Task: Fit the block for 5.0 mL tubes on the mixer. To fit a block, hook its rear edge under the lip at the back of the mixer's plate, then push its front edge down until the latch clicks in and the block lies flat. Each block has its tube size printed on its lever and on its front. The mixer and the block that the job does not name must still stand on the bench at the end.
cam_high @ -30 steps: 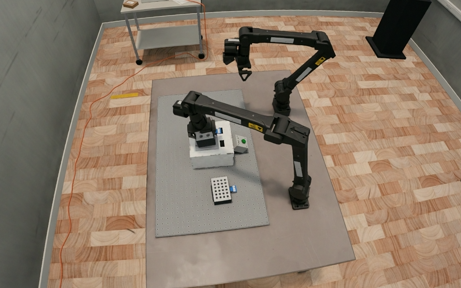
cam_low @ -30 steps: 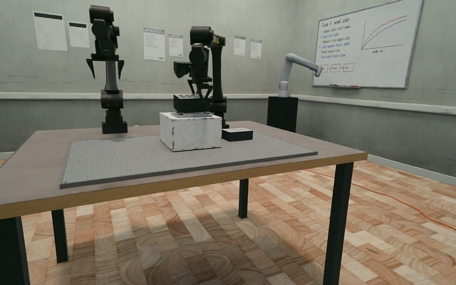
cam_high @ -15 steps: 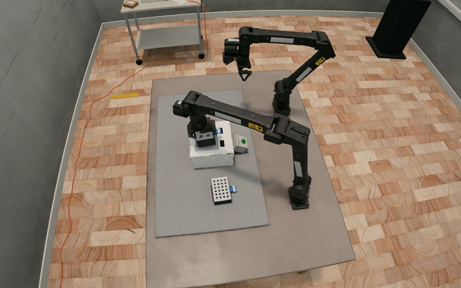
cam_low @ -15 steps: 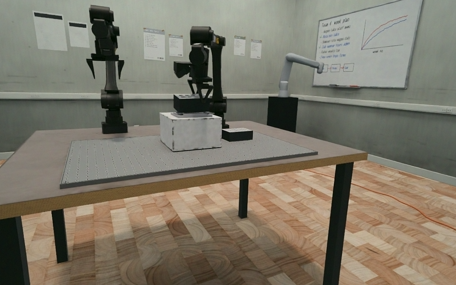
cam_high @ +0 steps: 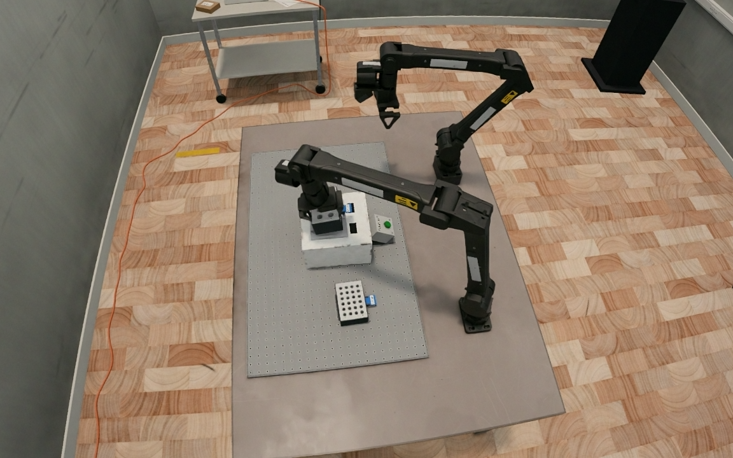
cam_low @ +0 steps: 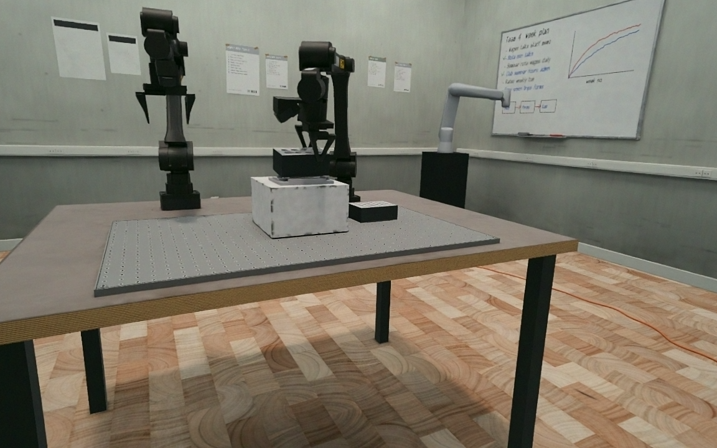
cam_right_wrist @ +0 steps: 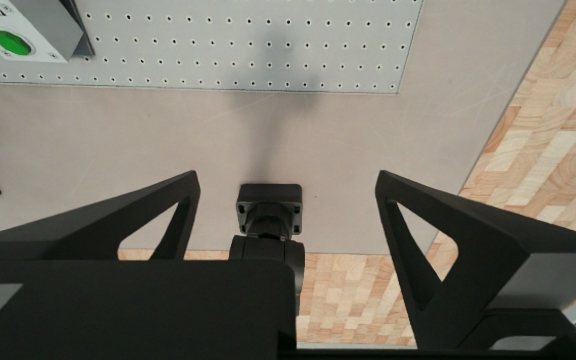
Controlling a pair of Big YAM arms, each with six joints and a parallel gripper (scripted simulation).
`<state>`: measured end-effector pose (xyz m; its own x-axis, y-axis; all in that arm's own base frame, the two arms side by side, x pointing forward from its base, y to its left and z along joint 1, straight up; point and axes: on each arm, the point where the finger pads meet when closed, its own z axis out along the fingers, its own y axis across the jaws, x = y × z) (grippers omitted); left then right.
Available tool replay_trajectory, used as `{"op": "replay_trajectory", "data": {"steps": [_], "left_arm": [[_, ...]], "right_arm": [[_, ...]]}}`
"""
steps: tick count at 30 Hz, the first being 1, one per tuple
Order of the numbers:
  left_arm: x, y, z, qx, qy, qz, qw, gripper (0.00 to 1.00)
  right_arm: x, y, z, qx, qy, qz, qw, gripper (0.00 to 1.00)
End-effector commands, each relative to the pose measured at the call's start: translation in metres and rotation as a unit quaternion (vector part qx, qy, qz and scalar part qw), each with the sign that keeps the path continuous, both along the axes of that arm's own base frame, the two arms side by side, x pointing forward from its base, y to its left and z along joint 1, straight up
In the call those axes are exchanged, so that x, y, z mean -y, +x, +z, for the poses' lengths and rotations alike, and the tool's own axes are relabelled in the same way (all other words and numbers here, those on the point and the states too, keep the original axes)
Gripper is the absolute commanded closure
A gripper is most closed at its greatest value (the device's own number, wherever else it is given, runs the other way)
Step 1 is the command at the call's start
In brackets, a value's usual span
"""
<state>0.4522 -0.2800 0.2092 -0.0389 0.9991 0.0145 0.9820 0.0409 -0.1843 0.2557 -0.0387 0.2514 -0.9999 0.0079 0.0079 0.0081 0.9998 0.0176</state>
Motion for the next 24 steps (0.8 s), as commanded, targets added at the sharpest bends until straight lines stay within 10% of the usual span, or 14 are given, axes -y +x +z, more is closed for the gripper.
{"op": "replay_trajectory", "data": {"steps": [1,24], "left_arm": [[0.011,0.015,0.059,0.051,-0.037,-0.002,0.998,1.00],[0.009,0.016,0.059,0.051,-0.037,-0.002,0.998,1.00]], "right_arm": [[0.000,0.006,0.003,0.009,0.000,-0.002,1.000,0.00],[0.001,0.012,0.012,0.021,-0.002,-0.002,1.000,0.00]]}}
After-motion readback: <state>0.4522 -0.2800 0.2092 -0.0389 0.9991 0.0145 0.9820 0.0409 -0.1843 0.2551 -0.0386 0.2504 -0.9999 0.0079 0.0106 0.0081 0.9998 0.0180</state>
